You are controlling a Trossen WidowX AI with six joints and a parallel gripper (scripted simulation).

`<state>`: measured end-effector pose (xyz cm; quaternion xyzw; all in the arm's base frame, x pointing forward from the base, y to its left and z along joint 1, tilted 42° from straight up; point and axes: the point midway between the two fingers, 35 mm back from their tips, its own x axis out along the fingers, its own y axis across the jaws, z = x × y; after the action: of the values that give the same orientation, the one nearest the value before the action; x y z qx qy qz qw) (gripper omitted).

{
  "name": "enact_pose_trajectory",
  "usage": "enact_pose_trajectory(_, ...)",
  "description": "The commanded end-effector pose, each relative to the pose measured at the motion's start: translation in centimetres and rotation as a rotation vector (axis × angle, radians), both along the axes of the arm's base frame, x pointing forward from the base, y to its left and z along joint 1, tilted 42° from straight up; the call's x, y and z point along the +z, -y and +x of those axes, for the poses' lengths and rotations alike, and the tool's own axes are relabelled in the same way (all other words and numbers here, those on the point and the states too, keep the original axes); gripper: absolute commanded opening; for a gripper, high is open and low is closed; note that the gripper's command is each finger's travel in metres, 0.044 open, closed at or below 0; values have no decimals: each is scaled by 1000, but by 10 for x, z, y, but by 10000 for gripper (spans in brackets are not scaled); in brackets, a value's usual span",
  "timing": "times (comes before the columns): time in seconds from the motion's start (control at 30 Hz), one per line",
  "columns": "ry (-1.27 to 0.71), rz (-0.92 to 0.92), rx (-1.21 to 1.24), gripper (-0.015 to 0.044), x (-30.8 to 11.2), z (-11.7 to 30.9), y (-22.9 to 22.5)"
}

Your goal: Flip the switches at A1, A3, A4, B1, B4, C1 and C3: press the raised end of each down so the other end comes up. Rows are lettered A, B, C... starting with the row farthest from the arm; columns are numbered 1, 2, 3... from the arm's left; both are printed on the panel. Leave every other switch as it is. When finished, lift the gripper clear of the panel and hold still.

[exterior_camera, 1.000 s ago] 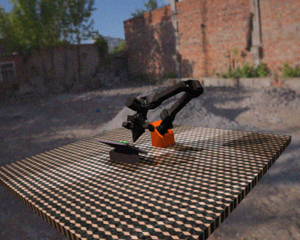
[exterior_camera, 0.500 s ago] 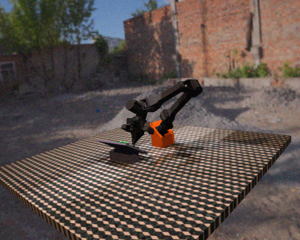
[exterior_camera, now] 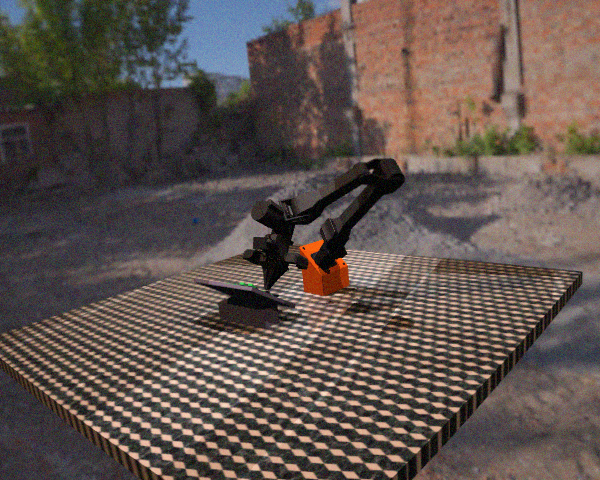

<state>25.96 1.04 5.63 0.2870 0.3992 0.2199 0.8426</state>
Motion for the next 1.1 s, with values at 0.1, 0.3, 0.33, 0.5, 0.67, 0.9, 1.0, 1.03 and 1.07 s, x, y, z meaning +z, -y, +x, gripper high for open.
enact_pose_trajectory(0.1,-8,0,-5,0,-1,0,0)
enact_pose_trajectory(0.3,-8,0,-5,0,-1,0,0)
enact_pose_trajectory(0.33,-8,0,-5,0,-1,0,0)
enact_pose_trajectory(0.5,-8,0,-5,0,-2,0,0)
enact_pose_trajectory(0.67,-8,0,-5,0,-2,1,-1)
enact_pose_trajectory(0.9,-7,0,-5,0,-3,1,-1)
enact_pose_trajectory(1.0,-7,0,-5,0,-3,1,-1)
enact_pose_trajectory(1.03,-7,0,-5,0,-3,2,-1)
enact_pose_trajectory(1.07,-7,0,-5,0,-3,2,-1)
